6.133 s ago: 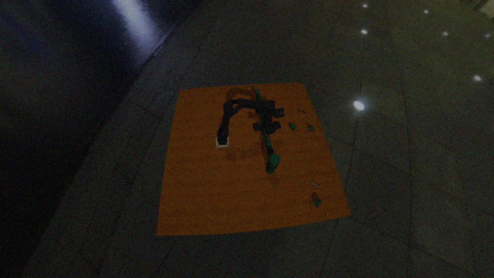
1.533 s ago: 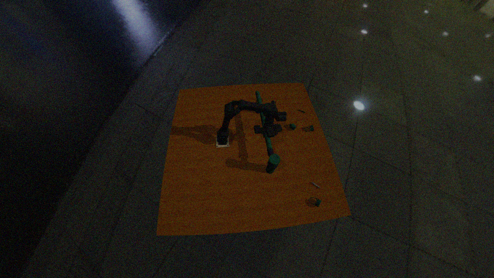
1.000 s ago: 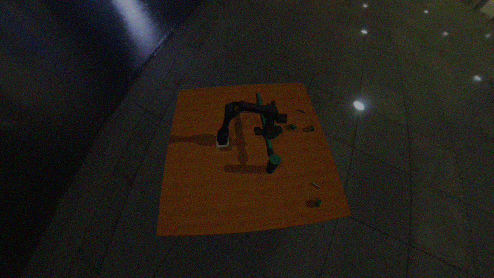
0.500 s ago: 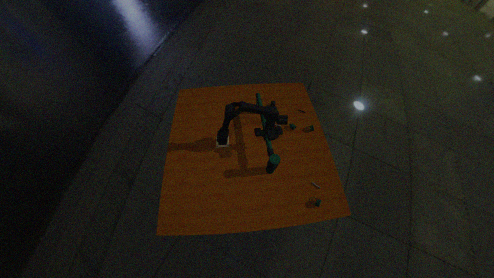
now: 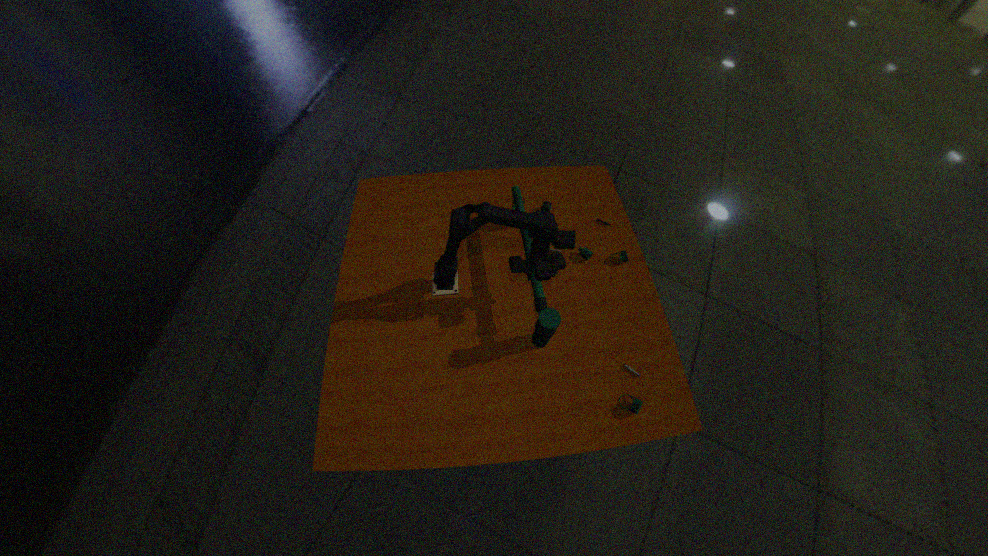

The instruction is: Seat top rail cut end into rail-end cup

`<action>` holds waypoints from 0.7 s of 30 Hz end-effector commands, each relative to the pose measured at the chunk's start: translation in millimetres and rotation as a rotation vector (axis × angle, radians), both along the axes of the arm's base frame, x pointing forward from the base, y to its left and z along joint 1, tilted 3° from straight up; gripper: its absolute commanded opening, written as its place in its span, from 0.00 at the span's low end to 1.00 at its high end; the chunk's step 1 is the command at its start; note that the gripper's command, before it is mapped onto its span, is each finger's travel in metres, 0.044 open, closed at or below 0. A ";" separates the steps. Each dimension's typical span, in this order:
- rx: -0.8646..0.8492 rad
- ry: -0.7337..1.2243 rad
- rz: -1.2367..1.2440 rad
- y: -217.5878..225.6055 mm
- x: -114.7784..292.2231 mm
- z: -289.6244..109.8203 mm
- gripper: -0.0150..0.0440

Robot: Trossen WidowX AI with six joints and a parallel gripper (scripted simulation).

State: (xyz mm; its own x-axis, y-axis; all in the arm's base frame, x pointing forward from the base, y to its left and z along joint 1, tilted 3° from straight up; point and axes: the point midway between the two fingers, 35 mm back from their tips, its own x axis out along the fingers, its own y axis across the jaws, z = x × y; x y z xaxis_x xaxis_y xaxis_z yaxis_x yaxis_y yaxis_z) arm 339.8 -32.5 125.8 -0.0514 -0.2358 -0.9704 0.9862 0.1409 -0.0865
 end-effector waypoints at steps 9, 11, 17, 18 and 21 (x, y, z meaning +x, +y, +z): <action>0.002 0.000 0.000 17.5 -0.5 17.9 1.00; 0.002 0.000 0.000 24.2 -1.3 24.9 1.00; 0.003 0.001 0.000 39.0 -4.2 40.6 1.00; 0.003 0.001 0.000 39.0 -4.2 40.6 1.00; 0.002 -0.011 0.014 36.4 -3.5 42.9 1.00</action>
